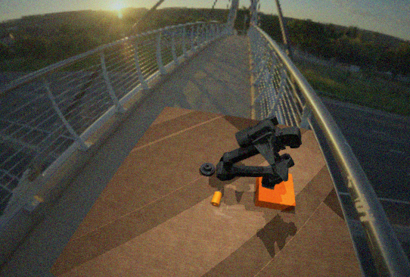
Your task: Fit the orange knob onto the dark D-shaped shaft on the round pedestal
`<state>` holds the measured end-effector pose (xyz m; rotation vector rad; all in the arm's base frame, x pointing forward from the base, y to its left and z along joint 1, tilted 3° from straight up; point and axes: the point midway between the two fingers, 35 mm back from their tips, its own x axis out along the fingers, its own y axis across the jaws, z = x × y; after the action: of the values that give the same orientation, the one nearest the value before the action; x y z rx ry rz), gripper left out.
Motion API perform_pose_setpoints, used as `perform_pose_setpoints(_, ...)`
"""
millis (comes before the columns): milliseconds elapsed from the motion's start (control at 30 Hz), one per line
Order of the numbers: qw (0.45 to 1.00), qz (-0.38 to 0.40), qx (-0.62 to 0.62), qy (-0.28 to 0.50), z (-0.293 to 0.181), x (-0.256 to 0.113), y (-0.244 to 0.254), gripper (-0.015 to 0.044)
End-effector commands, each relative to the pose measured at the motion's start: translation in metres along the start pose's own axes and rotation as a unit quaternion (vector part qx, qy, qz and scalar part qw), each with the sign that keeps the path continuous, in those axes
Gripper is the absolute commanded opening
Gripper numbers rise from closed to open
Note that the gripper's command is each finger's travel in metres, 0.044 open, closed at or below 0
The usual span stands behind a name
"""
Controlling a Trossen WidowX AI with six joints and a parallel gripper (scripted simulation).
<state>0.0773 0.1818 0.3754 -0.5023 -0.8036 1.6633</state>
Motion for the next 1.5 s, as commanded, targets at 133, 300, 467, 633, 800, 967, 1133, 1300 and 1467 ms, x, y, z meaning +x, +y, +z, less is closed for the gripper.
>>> perform_pose_setpoints(133, 0.996, -0.001, -0.035, -0.084, 0.057, 0.013, 0.006, 0.044)
perform_pose_setpoints(300, 0.971, 0.036, -0.061, -0.229, 0.142, 0.005, 0.034, 0.044)
perform_pose_setpoints(467, 0.923, 0.057, -0.061, -0.376, 0.216, -0.037, 0.06, 0.044)
perform_pose_setpoints(633, 0.851, 0.086, -0.047, -0.517, 0.267, -0.104, 0.08, 0.044)
perform_pose_setpoints(800, 0.747, 0.117, -0.029, -0.654, 0.292, -0.187, 0.088, 0.044)
perform_pose_setpoints(967, 0.622, 0.15, -0.005, -0.769, 0.286, -0.275, 0.083, 0.044)
perform_pose_setpoints(1133, 0.486, 0.188, 0.011, -0.853, 0.253, -0.355, 0.072, 0.044)
perform_pose_setpoints(1300, 0.343, 0.218, 0.021, -0.914, 0.197, -0.418, 0.052, 0.044)
perform_pose_setpoints(1467, 0.197, 0.237, 0.023, -0.951, 0.124, -0.46, 0.028, 0.044)
